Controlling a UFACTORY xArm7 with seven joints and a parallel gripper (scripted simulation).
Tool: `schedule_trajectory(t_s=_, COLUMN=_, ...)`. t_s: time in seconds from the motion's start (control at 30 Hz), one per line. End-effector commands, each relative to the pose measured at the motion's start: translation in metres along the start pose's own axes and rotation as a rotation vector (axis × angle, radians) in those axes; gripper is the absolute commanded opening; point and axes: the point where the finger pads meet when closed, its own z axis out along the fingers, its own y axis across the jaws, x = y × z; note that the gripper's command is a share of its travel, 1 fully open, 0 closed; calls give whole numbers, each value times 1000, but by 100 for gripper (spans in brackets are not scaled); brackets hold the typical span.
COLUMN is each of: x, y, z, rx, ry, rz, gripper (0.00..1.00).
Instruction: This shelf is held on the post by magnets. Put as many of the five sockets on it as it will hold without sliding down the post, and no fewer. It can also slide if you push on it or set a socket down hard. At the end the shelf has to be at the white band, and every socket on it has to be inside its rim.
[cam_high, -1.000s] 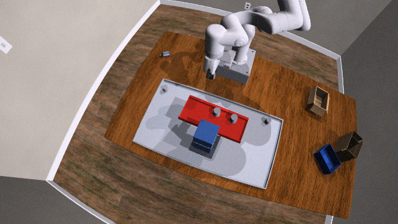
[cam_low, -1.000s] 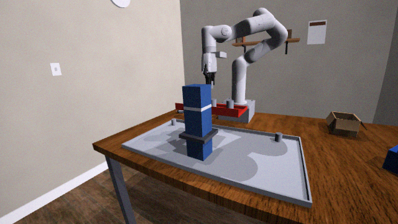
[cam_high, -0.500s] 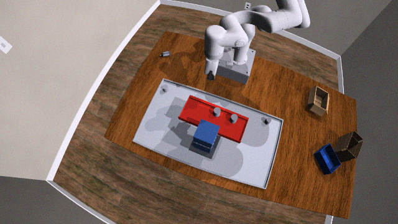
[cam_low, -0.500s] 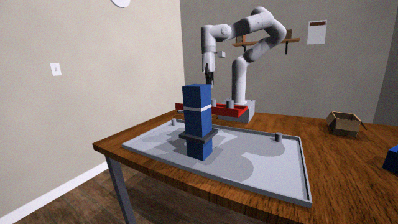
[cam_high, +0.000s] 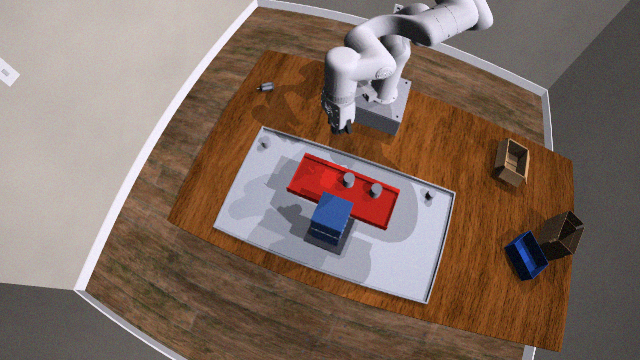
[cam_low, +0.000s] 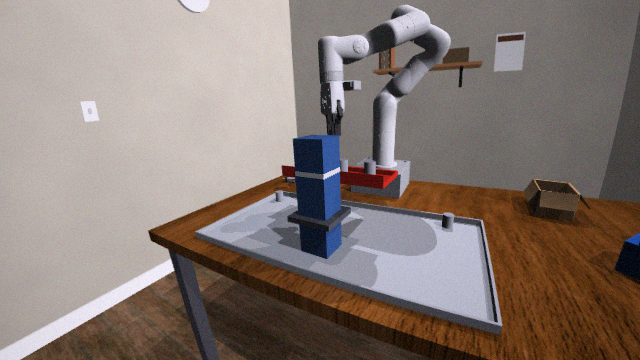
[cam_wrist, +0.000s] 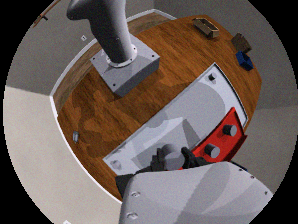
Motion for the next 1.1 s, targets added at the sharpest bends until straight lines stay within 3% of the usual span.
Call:
schedule_trajectory(t_s=0.0, x=-8, y=6, z=-3, rx=-2, ry=2, rz=-237, gripper=0)
schedule_trajectory(t_s=0.13, x=-12, y=8, z=-4, rx=-1, ry=2, rz=-341, gripper=0)
schedule_trajectory(t_s=0.2, x=-20, y=14, z=-5, rx=0, ry=2, rz=-552, gripper=0)
schedule_trajectory(t_s=0.27, x=-20, y=14, z=-5, rx=0, ry=2, rz=-552, gripper=0)
schedule_trajectory(t_s=0.57, x=-40, y=30, z=-5, rx=1, ry=-5, rz=-1073, gripper=0)
schedule_trajectory(t_s=0.7, x=-44, y=33, z=-5, rx=1, ry=-7, rz=-1172, gripper=0)
schedule_trajectory(t_s=0.77, x=-52, y=39, z=-4, rx=0, ry=-13, rz=-1358, gripper=0)
schedule_trajectory(t_s=1.07, x=-69, y=54, z=-1, rx=2, ry=-29, rz=-1744, gripper=0)
